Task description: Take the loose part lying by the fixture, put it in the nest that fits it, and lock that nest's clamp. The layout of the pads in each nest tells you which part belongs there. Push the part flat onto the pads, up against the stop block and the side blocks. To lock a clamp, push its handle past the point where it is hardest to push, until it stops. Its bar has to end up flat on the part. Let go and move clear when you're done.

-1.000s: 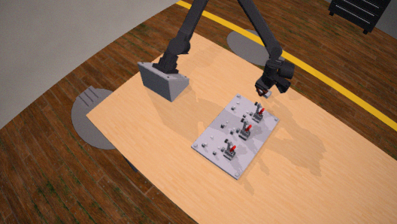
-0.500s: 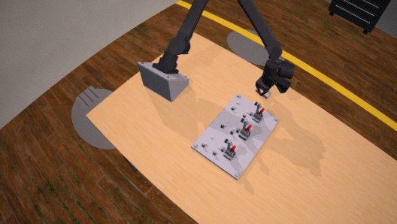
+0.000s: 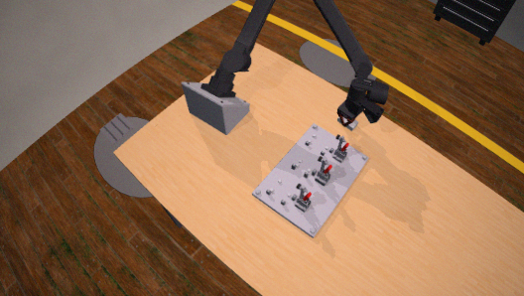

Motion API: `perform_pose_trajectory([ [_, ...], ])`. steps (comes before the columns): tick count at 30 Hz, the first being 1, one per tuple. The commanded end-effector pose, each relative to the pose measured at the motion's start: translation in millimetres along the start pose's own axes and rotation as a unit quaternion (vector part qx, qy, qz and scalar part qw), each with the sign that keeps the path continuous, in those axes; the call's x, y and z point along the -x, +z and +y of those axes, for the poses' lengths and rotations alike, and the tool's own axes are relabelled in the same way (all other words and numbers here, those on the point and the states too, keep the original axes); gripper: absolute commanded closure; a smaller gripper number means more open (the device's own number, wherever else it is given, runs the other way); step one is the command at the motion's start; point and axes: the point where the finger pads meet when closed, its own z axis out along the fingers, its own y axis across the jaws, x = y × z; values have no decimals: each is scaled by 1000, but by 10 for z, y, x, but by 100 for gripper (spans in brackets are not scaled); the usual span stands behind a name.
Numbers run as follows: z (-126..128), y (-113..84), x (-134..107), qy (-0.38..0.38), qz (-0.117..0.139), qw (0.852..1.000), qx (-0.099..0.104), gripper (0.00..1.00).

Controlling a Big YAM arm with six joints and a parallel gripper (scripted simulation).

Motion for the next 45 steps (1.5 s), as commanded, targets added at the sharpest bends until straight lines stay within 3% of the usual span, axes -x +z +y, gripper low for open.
perform_pose_trajectory([
  [1,0,-10,20,0,-5,1000,2,100],
  [14,3,-69,32,0,-8,1000,2,100],
  [21,122,-297,149,-12,-23,1000,9,100],
  [32,103,-552,146,-10,-21,1000,8,100],
  [45,121,-1107,129,-14,-25,1000,7,100],
])
